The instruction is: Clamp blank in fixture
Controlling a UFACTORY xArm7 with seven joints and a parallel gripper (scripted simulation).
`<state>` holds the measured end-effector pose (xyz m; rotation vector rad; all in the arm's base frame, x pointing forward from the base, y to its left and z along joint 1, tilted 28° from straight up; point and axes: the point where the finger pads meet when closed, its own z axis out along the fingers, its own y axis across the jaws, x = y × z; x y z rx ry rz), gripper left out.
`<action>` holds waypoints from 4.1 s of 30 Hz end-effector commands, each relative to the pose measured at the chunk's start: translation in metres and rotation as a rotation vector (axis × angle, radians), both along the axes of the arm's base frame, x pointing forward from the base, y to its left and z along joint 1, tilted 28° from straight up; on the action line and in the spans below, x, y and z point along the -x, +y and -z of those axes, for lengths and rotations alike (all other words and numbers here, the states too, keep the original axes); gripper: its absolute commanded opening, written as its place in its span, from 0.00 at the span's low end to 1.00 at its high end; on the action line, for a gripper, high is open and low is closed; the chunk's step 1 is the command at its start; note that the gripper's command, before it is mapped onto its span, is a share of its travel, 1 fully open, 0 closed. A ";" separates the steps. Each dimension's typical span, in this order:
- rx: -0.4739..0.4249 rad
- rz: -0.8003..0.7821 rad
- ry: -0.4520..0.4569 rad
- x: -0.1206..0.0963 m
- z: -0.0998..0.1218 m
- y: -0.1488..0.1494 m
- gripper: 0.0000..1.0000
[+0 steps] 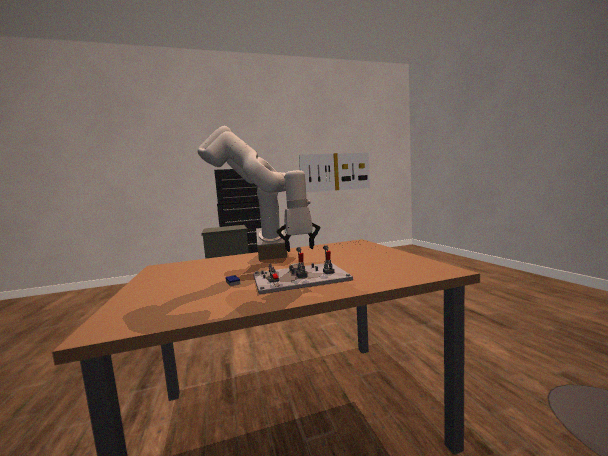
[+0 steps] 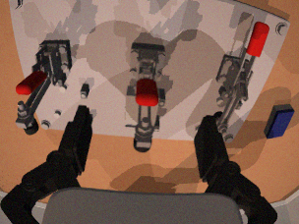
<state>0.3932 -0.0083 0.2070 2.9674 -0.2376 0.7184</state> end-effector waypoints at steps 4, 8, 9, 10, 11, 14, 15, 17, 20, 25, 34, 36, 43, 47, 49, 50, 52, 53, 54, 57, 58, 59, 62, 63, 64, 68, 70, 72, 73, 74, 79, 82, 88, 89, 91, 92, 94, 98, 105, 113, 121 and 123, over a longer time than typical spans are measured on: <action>0.000 -0.001 -0.003 0.001 0.000 0.000 0.99; 0.000 -0.001 -0.003 0.009 0.005 0.002 0.99; 0.000 -0.001 -0.003 0.013 0.007 0.002 0.99; 0.000 -0.001 -0.003 0.017 0.009 0.003 0.99; 0.000 -0.001 -0.003 0.021 0.011 0.003 0.99; 0.000 -0.001 -0.003 0.034 0.018 0.005 0.99; 0.000 -0.001 -0.003 0.039 0.021 0.006 0.99; 0.000 -0.001 -0.003 0.047 0.025 0.007 0.99; 0.000 -0.001 -0.003 0.054 0.029 0.008 0.99; 0.000 -0.001 -0.003 0.063 0.033 0.009 0.99; 0.000 -0.001 -0.003 0.063 0.038 0.009 0.99; 0.000 -0.001 -0.003 0.060 0.043 0.009 0.99; 0.000 -0.001 -0.003 0.051 0.061 0.006 0.99; 0.000 -0.001 -0.003 0.045 0.073 0.005 0.99; 0.000 -0.001 -0.003 0.043 0.077 0.004 0.99; 0.000 -0.001 -0.003 0.043 0.078 0.004 0.99; 0.000 -0.001 -0.003 0.042 0.078 0.004 0.99; 0.000 -0.001 -0.003 0.042 0.079 0.004 0.99; 0.000 -0.001 -0.003 0.042 0.079 0.004 0.99; 0.000 -0.001 -0.003 0.042 0.079 0.004 0.99; 0.000 -0.001 -0.003 0.042 0.079 0.004 0.99; 0.000 -0.001 -0.003 0.042 0.079 0.004 0.99; 0.000 -0.001 -0.003 0.042 0.079 0.004 0.99; 0.000 -0.001 -0.003 0.042 0.079 0.004 0.99; 0.000 -0.001 -0.003 0.042 0.079 0.004 0.99; 0.000 -0.001 -0.003 0.042 0.079 0.004 0.99; 0.000 -0.001 -0.003 0.041 0.081 0.004 0.99; 0.000 -0.001 -0.003 0.041 0.081 0.004 0.99; 0.000 -0.001 -0.003 0.040 0.083 0.004 0.99; 0.000 -0.001 -0.003 0.039 0.084 0.003 0.99; 0.000 -0.001 -0.003 0.034 0.094 0.002 0.99; 0.000 -0.001 -0.003 0.030 0.101 0.001 0.99; 0.000 -0.001 -0.003 0.026 0.109 0.000 0.99; 0.000 -0.001 -0.003 0.026 0.109 0.000 0.99; 0.000 -0.001 -0.003 0.025 0.110 0.000 0.99; 0.000 -0.001 -0.003 0.025 0.111 0.000 0.99; 0.000 -0.001 -0.003 0.025 0.111 0.000 0.99; 0.000 -0.001 -0.003 0.025 0.111 0.000 0.99; 0.000 -0.001 -0.003 0.025 0.111 0.000 0.00; 0.000 -0.001 -0.003 0.025 0.111 0.000 0.00; 0.000 -0.001 -0.003 0.025 0.111 0.000 0.00; 0.000 -0.001 -0.003 0.025 0.111 0.000 0.00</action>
